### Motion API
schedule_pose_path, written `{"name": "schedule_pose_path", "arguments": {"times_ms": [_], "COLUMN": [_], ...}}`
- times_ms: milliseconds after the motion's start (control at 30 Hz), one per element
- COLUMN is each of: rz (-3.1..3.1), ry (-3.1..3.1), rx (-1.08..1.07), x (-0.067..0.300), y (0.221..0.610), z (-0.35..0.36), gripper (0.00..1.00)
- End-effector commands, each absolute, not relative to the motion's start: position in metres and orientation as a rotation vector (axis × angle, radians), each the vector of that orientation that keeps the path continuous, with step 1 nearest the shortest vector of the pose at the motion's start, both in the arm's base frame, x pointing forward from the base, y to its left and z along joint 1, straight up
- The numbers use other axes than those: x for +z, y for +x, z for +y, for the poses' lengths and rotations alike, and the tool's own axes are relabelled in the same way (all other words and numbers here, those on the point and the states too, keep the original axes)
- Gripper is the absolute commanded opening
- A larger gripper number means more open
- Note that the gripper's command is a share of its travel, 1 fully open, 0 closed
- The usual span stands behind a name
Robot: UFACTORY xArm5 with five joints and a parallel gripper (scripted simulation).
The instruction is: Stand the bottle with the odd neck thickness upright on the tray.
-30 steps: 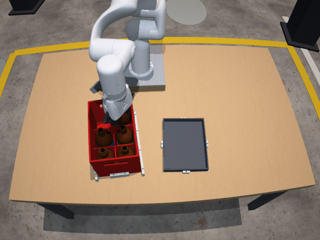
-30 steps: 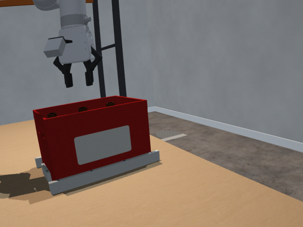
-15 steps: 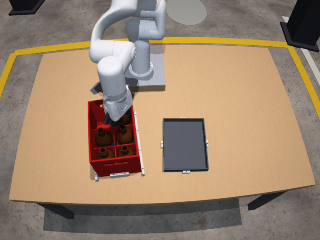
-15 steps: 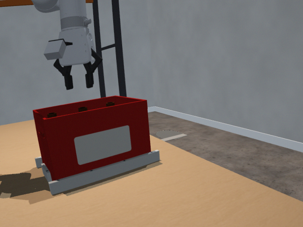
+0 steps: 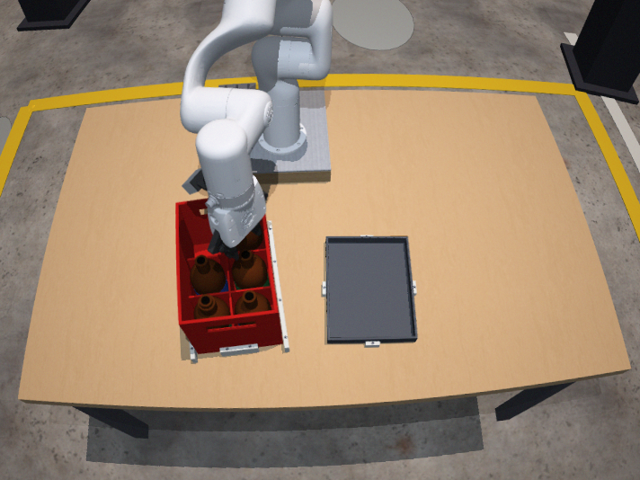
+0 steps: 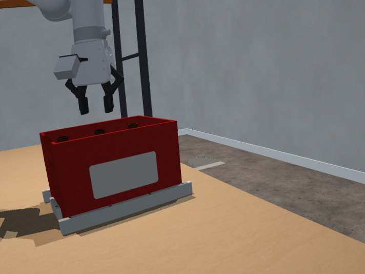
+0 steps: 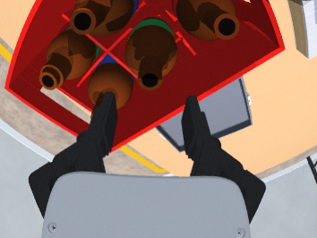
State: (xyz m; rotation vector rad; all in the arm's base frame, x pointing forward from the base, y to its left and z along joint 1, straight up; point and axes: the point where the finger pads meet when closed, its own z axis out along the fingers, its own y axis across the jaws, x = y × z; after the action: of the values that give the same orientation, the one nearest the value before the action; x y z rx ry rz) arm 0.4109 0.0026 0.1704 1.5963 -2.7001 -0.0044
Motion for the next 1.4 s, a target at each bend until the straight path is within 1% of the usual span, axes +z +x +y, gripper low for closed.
{"name": "schedule_pose_path", "arguments": {"times_ms": [0,600,1367], "rz": [-2.703,-2.703,-2.703], "ry": [1.598,1.598,1.598], "rx": [-0.001,-0.001,-0.001], "x": [0.166,0.151,0.15], "y": [0.412,0.412,0.412], "z": [0.003,0.003,0.003], "gripper": [0.65,0.65,0.65]}}
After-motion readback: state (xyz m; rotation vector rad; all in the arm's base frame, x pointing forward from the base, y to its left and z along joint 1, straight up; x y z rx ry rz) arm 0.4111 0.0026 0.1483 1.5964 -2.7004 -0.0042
